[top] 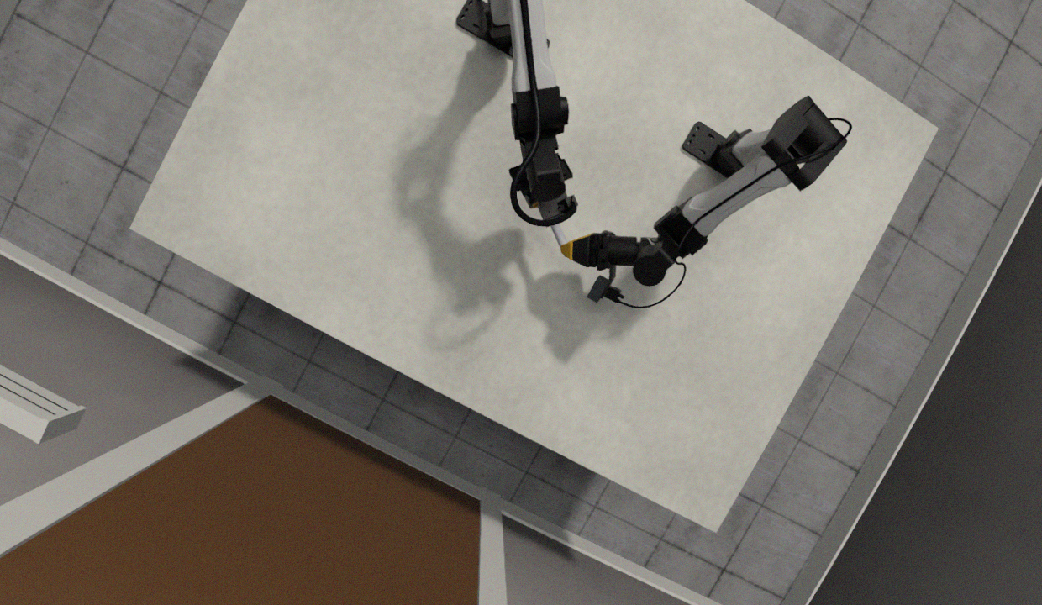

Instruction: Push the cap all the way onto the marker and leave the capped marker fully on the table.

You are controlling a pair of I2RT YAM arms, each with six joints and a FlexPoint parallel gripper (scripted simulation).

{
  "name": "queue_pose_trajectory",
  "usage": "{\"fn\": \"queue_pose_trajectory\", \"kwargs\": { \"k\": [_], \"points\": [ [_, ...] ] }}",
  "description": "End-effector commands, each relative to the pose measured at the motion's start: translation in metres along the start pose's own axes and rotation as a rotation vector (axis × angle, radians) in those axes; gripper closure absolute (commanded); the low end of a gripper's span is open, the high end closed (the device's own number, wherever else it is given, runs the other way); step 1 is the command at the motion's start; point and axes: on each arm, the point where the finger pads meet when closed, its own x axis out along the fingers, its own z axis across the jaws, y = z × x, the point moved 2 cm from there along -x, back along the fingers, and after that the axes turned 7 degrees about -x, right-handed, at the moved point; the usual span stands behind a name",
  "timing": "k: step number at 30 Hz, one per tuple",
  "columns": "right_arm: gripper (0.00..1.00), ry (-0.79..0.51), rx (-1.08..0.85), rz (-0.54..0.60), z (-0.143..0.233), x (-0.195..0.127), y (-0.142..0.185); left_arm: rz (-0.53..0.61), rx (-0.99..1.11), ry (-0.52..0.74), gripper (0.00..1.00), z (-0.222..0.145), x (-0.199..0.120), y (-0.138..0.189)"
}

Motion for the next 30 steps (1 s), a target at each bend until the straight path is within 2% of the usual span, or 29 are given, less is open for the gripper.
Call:
{"fn": "queue_pose_trajectory", "kwargs": {
  "k": [1, 5, 9, 13, 30],
  "points": [
    [0.93, 0.009, -0.028, -0.233, -0.003, -0.008, -0.059, 0.138, 0.045, 0.035, 0.92, -0.015, 0.007, 0.04],
    [0.93, 0.01, -0.023, -0.22, -0.003, -0.008, -0.056, 0.142, 0.04, 0.026, 0.92, -0.014, 0.008, 0.033],
    [0.93, -0.01, 0.002, -0.085, 0.0, -0.004, -0.031, 0.139, 0.03, 0.013, 0.92, -0.012, 0.001, 0.008],
    [0.93, -0.016, 0.009, -0.047, 0.0, -0.003, -0.024, 0.142, 0.035, 0.016, 0.92, -0.015, -0.001, 0.008],
    [0.93, -0.017, 0.006, -0.047, 0.0, -0.003, -0.024, 0.142, 0.043, 0.023, 0.92, -0.018, -0.003, 0.009]
  ]
}}
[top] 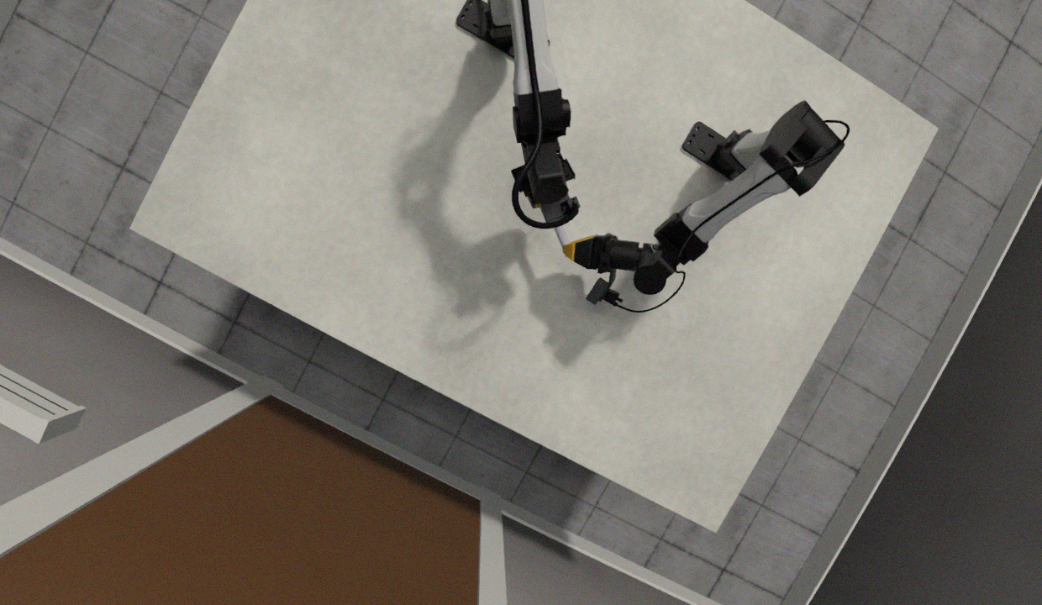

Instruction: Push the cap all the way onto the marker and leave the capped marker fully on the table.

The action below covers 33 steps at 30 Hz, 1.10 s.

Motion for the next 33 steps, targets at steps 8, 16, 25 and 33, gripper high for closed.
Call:
{"fn": "queue_pose_trajectory", "kwargs": {
  "k": [8, 16, 25, 33],
  "points": [
    [0.93, 0.007, 0.001, -0.017, -0.002, -0.004, -0.004, 0.07, 0.053, 0.037, 0.92, -0.022, 0.001, 0.011],
    [0.57, 0.01, -0.002, -0.03, -0.003, -0.011, -0.007, 0.067, 0.05, 0.035, 0.92, -0.023, 0.001, 0.013],
    [0.35, 0.017, -0.01, -0.081, -0.005, -0.07, -0.015, -0.069, -0.244, -0.199, 0.92, -0.003, 0.003, 0.004],
    [0.35, 0.003, 0.003, 0.001, -0.001, -0.05, 0.001, -0.163, -0.456, -0.379, 0.92, 0.016, 0.005, -0.002]
  ]
}}
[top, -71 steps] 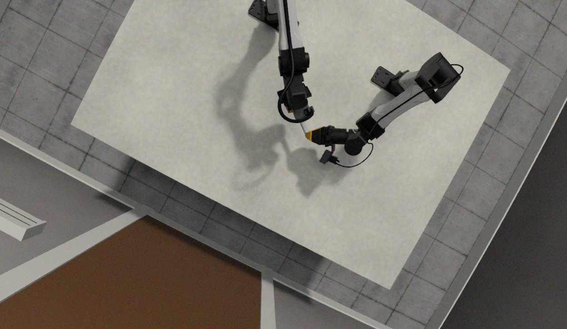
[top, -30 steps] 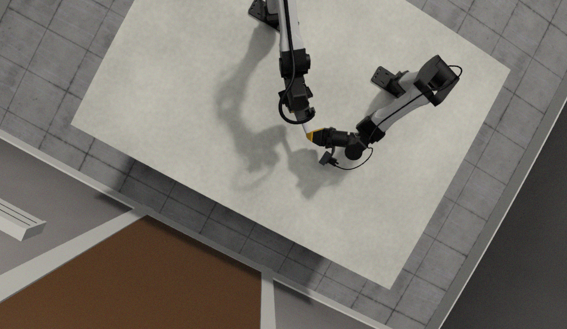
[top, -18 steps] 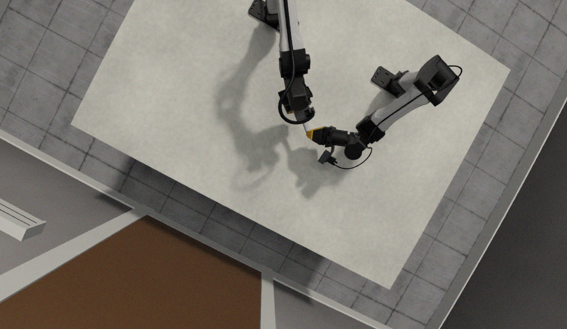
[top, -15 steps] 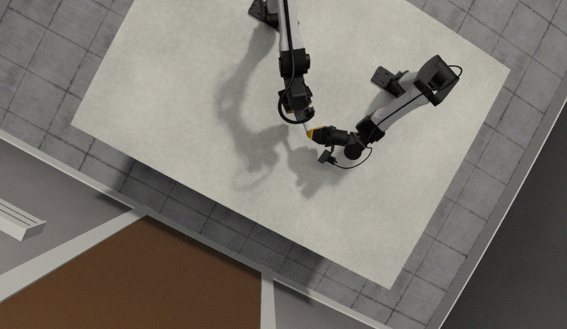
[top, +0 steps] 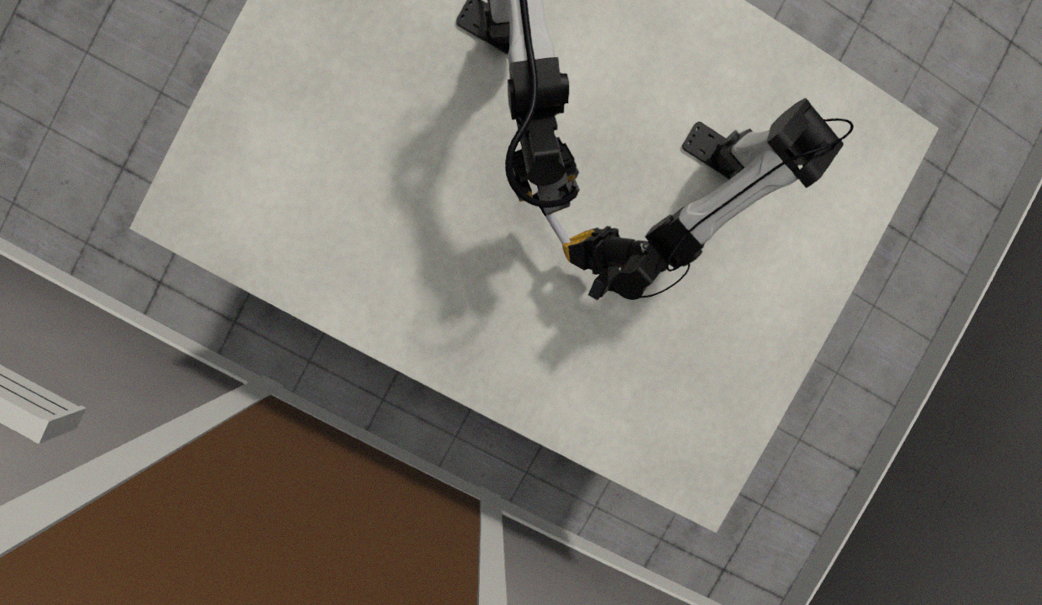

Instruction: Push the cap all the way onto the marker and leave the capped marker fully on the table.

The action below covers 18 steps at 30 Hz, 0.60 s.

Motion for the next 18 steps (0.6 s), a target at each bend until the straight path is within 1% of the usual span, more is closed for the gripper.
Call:
{"fn": "queue_pose_trajectory", "kwargs": {
  "k": [1, 5, 12, 14, 18],
  "points": [
    [0.35, -0.01, 0.002, 0.048, 0.002, 0.005, 0.01, -0.066, -0.129, -0.13, 0.92, 0.001, 0.002, -0.005],
    [0.35, -0.011, 0.001, 0.049, 0.003, 0.006, 0.01, -0.139, -0.283, -0.251, 0.92, 0.008, 0.006, -0.012],
    [0.35, -0.01, 0.0, 0.043, 0.002, 0.005, 0.008, -0.237, -0.49, -0.412, 0.92, 0.017, 0.01, -0.021],
    [0.35, -0.01, 0.0, 0.043, 0.002, 0.005, 0.008, -0.261, -0.54, -0.452, 0.92, 0.019, 0.011, -0.023],
    [0.35, -0.01, 0.0, 0.044, 0.003, 0.005, 0.009, -0.267, -0.555, -0.466, 0.92, 0.023, 0.014, -0.026]
  ]
}}
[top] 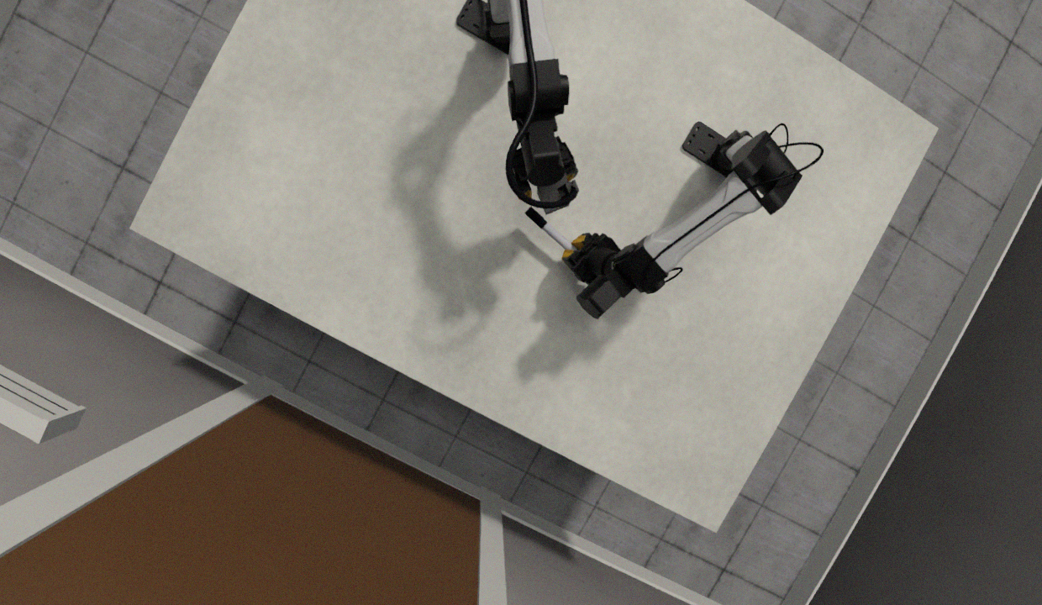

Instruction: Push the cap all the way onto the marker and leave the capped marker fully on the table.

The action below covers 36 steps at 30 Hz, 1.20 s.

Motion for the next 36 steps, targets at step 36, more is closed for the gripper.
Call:
{"fn": "queue_pose_trajectory", "kwargs": {
  "k": [36],
  "points": [
    [0.35, -0.003, -0.002, 0.02, 0.001, 0.002, 0.003, -0.01, -0.031, -0.03, 0.66, 0.001, 0.004, -0.017]
  ]
}}
